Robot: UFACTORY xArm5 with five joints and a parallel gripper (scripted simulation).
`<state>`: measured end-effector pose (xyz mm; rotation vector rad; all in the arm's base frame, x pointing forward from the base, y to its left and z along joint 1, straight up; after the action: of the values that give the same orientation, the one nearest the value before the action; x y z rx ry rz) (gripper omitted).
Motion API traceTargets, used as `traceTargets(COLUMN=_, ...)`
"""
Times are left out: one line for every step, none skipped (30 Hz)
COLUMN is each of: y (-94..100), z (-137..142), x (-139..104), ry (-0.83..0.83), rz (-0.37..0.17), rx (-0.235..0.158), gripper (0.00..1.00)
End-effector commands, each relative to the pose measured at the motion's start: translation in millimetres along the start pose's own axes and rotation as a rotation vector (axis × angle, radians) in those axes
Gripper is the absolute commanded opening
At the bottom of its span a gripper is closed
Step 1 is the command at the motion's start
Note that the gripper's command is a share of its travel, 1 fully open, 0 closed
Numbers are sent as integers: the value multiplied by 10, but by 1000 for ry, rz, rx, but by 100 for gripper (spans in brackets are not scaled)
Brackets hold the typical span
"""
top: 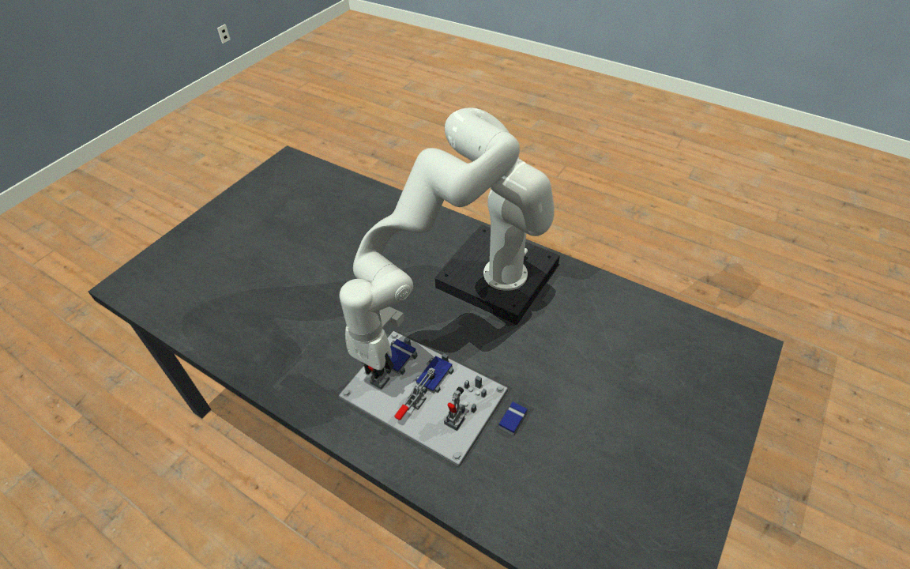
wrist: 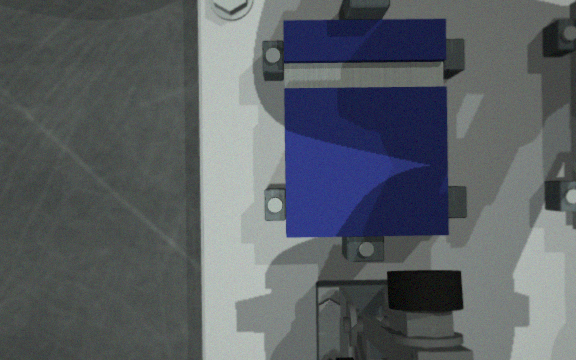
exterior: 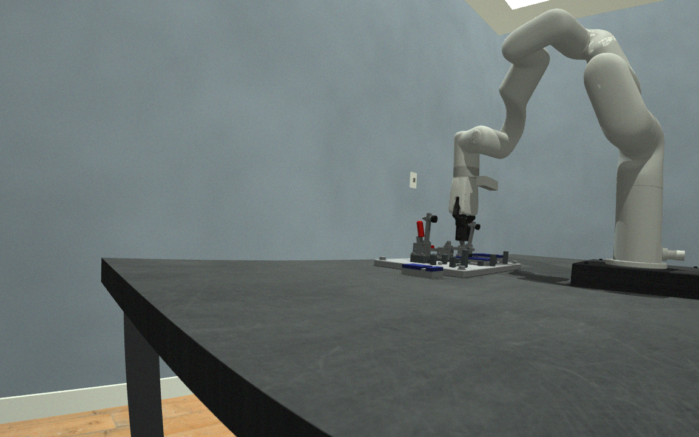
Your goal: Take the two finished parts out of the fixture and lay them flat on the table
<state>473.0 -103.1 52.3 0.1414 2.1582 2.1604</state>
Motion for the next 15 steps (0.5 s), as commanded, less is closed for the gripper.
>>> traceTargets(y=-2, z=-3, x=5, ry=-1, rz=1, rx=0, gripper=0)
traceTargets(y=-3, z=-3, x=5, ry=-1, rz=2, rx=0, gripper=0)
traceTargets(y=-3, z=-3, x=5, ry=-1, rz=2, rx=0, gripper=0)
traceTargets(y=-3, z=-3, x=6, ry=-1, rz=2, rx=0, gripper=0)
traceTargets(y=-3, z=-3, x=6, ry=-1, rz=2, rx=0, gripper=0)
traceTargets(y=-3, z=-3, x=6, ry=-1, rz=2, rx=0, gripper=0)
traceTargets(y=-3, z=-3, x=6, ry=-1, rz=2, rx=0, gripper=0)
traceTargets(y=-3, z=-3, x=6, ry=-1, rz=2, rx=0, gripper=0)
traceTargets(y=-3, z=-3, x=7, ry=-1, rz=2, rx=0, gripper=0)
traceTargets(y=-3, z=-3, x=9, ry=-1, rz=2, rx=0, gripper=0)
traceTargets(y=-3, z=-3, x=11, ry=-1, rz=2, rx=0, gripper=0)
traceTargets(y=-3, z=-4, x=13, ry=-1, rz=2, rx=0, gripper=0)
traceTargets(y=-4, z=-4, x=16, ry=-1, rz=2, rx=0, gripper=0)
traceTargets(y=-4, z=-5, x=19, ry=-1, rz=2, rx=0, gripper=0)
traceTargets(y=-4, z=-5, x=22, ry=-1, rz=2, rx=0, gripper=0)
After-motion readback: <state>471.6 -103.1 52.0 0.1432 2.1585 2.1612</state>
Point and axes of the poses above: the point where the finger pads meet when closed, its own y axis back along the fingers, its own z axis across the jaws, x = y × z, the point moved 1 cm from there along y, back along the fingers, and after that the axes turned 8 degrees about -y, right-handed, at the moved point
